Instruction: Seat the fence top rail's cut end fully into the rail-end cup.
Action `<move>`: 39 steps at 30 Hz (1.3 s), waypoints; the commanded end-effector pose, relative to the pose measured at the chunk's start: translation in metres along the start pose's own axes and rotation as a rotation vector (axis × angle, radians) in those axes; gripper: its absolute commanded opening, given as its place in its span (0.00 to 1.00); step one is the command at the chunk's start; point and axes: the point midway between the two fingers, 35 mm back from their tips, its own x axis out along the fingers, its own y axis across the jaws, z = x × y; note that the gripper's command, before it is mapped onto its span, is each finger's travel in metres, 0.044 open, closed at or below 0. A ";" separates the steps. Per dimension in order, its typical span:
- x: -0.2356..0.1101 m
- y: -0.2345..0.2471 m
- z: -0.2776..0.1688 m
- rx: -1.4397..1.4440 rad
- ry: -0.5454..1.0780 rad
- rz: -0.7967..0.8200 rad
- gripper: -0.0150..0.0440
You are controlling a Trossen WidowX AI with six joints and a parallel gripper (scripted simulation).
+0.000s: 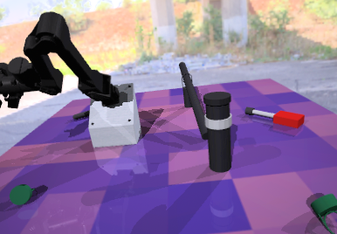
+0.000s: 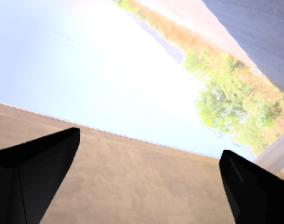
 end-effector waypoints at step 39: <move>-0.354 0.356 -0.081 1.099 1.345 1.611 1.00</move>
